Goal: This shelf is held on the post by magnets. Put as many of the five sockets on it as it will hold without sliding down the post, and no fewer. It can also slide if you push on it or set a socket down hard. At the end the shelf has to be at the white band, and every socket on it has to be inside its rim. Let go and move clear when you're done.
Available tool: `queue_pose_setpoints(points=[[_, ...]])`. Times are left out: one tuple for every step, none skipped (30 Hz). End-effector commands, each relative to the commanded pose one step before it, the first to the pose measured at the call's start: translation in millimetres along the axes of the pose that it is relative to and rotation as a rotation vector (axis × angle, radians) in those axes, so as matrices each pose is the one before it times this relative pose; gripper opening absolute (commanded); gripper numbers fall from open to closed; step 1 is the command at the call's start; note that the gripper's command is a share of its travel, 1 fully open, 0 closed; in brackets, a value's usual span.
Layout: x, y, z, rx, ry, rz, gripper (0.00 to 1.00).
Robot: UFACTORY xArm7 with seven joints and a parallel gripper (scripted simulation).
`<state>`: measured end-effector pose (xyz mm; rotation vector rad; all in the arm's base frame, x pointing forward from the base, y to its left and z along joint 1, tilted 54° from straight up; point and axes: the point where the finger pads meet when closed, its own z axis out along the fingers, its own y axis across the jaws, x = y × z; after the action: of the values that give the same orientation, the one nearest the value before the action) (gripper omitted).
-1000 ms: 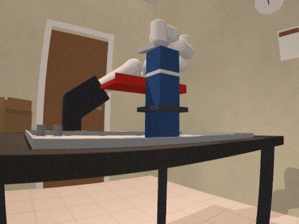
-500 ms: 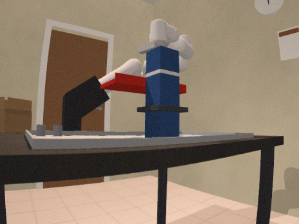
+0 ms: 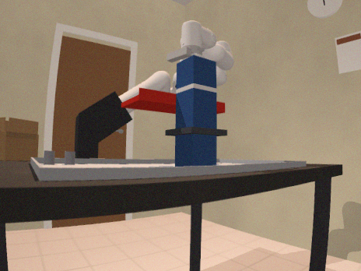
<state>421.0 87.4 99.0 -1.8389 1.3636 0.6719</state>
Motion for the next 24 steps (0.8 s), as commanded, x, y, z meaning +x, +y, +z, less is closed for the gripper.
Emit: queue_pose_setpoints(points=[[0.66, -0.85, -10.61, 0.00443, 0.00252, 0.00016, 0.52], [0.00, -0.01, -2.65, 0.00000, -0.00001, -0.00001, 0.52], [0.00, 0.00, -2.76, 0.00000, 0.00000, 0.00001, 0.52], [0.00, 0.00, -2.87, 0.00000, 0.00000, 0.00000, 0.52], [0.00, 0.00, -2.95, 0.00000, 0.00000, 0.00000, 0.52], [0.00, 0.01, -3.01, 0.00000, 0.00000, 0.00001, 0.52], [0.00, -0.01, -3.07, 0.00000, -0.00001, -0.00001, 0.52], [0.00, 0.01, -3.09, 0.00000, 0.00000, 0.00001, 0.52], [0.00, 0.00, 0.00, 0.00000, 0.00000, 0.00000, 0.52], [0.00, 0.00, 0.00, 0.00000, 0.00000, 0.00000, 0.52], [0.00, 0.00, -3.10, 0.00000, 0.00000, 0.00000, 0.52], [0.00, 0.00, -3.09, 0.00000, 0.00000, 0.00000, 0.52], [0.00, 0.01, -3.04, 0.00000, 0.00001, 0.00001, 0.52], [0.00, -0.01, -3.00, 0.00000, -0.00001, -0.00001, 0.52], [0.00, 0.00, -2.91, 0.00000, 0.00000, 0.00000, 0.52], [0.00, 0.00, -2.82, 0.00000, 0.00000, 0.00000, 0.52], [0.00, 0.00, -2.70, 0.00000, 0.00000, 0.00000, 0.52], [0.00, 0.00, -2.56, 0.00000, 0.00000, 0.00000, 0.52], [0.00, 0.00, -2.40, 0.00000, 0.00000, 0.00000, 0.52], [0.00, 0.00, -2.23, 0.00000, 0.00000, 0.00000, 0.52], [0.00, 0.00, -2.03, 0.00000, 0.00000, 0.00000, 0.52], [0.00, -0.01, -1.84, 0.00000, -0.00001, -0.00001, 0.52], [0.00, 0.00, -1.62, 0.00000, 0.00000, 0.00001, 0.52], [0.00, 0.00, -1.41, 0.00000, 0.00000, 0.00000, 0.52]])
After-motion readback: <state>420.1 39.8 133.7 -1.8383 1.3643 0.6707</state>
